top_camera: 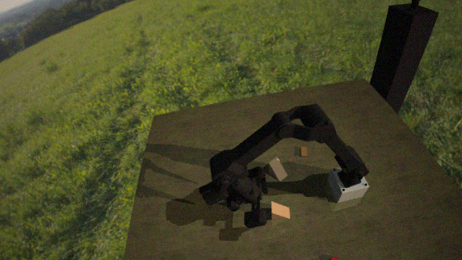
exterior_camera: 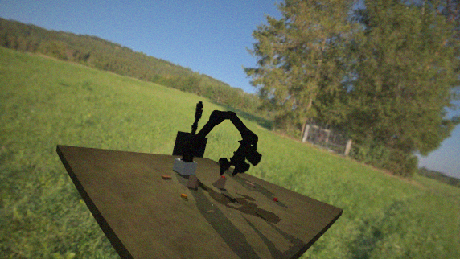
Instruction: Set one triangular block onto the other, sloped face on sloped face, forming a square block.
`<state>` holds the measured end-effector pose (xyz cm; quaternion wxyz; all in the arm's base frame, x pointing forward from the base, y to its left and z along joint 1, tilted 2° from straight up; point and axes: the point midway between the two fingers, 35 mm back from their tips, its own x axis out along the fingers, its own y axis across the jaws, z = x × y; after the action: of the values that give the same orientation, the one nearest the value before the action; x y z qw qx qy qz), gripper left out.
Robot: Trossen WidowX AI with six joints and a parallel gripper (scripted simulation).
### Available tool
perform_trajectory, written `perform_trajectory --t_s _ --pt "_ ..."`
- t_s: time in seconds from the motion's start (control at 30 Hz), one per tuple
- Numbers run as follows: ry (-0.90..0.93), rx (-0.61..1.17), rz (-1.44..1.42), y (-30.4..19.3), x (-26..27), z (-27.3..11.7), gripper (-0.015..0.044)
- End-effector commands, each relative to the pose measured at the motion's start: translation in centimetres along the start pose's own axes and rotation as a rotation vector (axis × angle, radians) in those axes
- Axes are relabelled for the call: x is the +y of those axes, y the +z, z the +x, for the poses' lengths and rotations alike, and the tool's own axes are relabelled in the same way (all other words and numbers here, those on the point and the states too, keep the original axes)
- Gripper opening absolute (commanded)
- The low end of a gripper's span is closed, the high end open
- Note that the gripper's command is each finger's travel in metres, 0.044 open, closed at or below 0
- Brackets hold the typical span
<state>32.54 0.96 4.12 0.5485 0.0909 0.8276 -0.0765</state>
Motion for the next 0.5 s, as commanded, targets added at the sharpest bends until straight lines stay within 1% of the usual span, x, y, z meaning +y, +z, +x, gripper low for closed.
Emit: perform_trajectory --t_s 0.0,0.47 --pt "0.002 0.013 -0.002 -0.1 0.0 1.0 0.0440" --pt "0.002 0.014 -0.002 0.0 0.0 3.3 0.0440"
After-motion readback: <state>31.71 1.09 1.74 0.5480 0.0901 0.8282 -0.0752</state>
